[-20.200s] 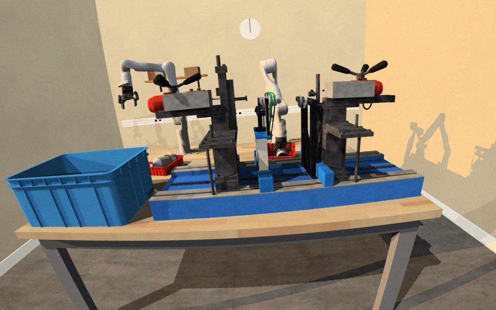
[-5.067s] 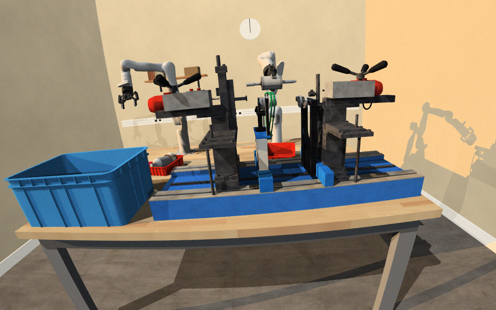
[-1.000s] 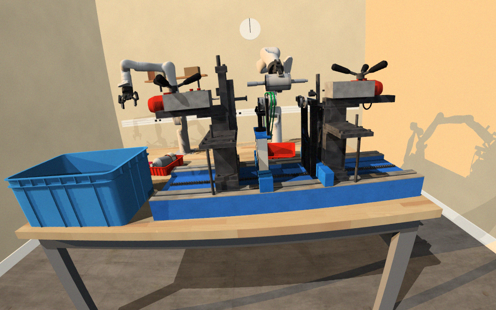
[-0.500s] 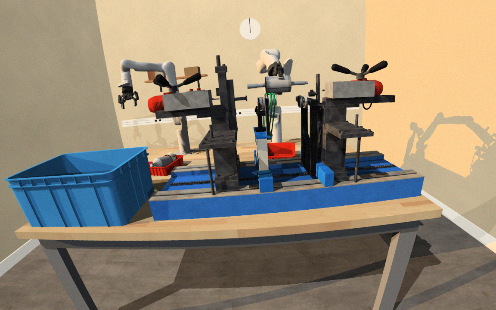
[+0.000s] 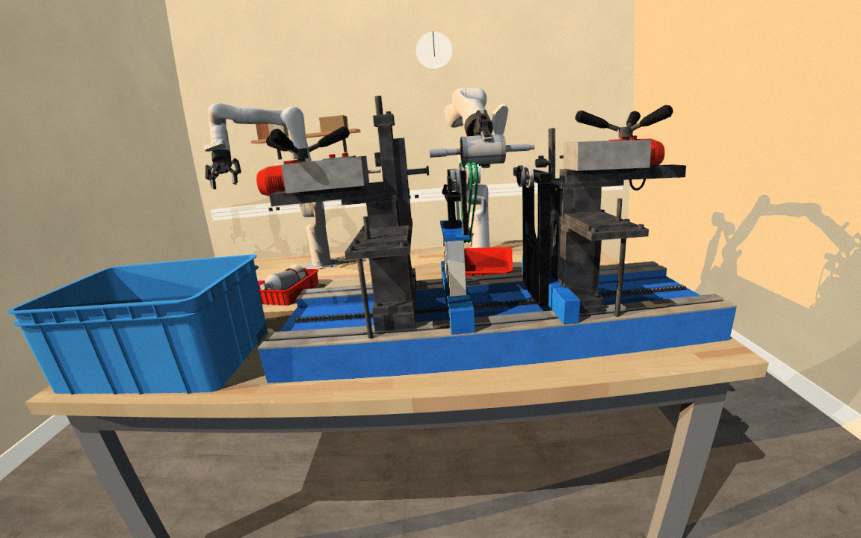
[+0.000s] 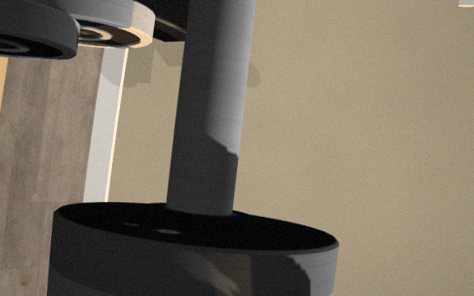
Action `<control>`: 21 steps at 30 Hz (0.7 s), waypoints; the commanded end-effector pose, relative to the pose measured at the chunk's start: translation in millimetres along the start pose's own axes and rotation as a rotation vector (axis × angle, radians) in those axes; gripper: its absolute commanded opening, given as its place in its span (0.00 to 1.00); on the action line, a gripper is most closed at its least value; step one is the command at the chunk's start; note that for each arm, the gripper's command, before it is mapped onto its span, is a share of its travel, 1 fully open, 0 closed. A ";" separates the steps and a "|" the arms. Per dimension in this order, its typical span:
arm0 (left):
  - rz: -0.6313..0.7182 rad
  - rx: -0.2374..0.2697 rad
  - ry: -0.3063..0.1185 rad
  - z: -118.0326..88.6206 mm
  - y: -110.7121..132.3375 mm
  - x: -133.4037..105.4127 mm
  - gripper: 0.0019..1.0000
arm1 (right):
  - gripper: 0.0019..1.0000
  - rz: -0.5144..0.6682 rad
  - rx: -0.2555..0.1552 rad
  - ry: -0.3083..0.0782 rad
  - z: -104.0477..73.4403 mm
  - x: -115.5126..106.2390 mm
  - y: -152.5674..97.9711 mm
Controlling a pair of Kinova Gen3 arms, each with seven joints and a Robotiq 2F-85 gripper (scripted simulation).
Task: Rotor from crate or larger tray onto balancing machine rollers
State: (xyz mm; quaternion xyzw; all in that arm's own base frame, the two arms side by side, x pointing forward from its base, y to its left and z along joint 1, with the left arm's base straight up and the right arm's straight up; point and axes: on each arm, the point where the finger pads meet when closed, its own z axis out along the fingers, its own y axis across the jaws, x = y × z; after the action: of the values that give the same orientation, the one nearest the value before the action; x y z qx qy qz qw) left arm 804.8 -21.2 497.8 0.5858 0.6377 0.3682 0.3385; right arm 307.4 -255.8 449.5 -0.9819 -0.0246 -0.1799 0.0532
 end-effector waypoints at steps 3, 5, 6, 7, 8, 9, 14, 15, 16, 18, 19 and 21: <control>0.000 -0.006 0.000 -1.1 1.6 0.1 0.10 | 1.00 0.000 -0.001 0.001 -0.5 0.2 0.0; 0.000 -0.006 0.000 -0.9 1.2 0.1 0.10 | 1.00 0.000 -0.001 0.001 -0.5 0.2 0.0; 0.000 -0.006 0.000 -0.6 0.7 0.1 0.10 | 1.00 0.000 -0.001 0.001 -0.5 0.2 0.0; 0.000 -0.006 0.000 -0.3 0.1 0.1 0.10 | 1.00 0.000 -0.001 0.001 -0.5 0.2 0.0; 0.000 -0.006 0.000 0.1 -0.6 0.1 0.10 | 1.00 0.000 -0.001 0.001 -0.5 0.2 0.0; 0.000 -0.006 0.000 0.6 -1.4 0.1 0.10 | 1.00 0.000 -0.001 0.001 -0.5 0.2 0.0; 0.000 -0.006 0.001 3.1 -5.6 0.1 0.10 | 1.00 0.000 -0.001 0.001 -0.5 0.2 0.0; 0.000 -0.006 0.001 3.4 -6.2 0.1 0.10 | 1.00 0.000 -0.001 0.001 -0.5 0.2 0.0; 0.000 -0.006 0.001 3.7 -6.7 0.1 0.10 | 1.00 0.000 -0.001 0.001 -0.5 0.2 0.0; 0.000 -0.006 0.001 3.9 -7.0 0.1 0.10 | 1.00 0.000 -0.001 0.001 -0.5 0.2 0.0; 0.000 -0.006 0.001 3.9 -7.0 0.1 0.10 | 1.00 0.000 -0.001 0.001 -0.5 0.2 0.0; 0.000 -0.006 0.001 3.9 -7.1 0.1 0.10 | 1.00 0.000 -0.001 0.001 -0.5 0.2 0.0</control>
State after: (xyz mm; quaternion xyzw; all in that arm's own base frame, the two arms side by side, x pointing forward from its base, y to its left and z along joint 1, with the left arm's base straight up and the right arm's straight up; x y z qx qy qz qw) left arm 804.9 -21.2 486.6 0.5856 0.6379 0.3686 0.3381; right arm 307.4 -255.8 449.5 -0.9819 -0.0246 -0.1799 0.0532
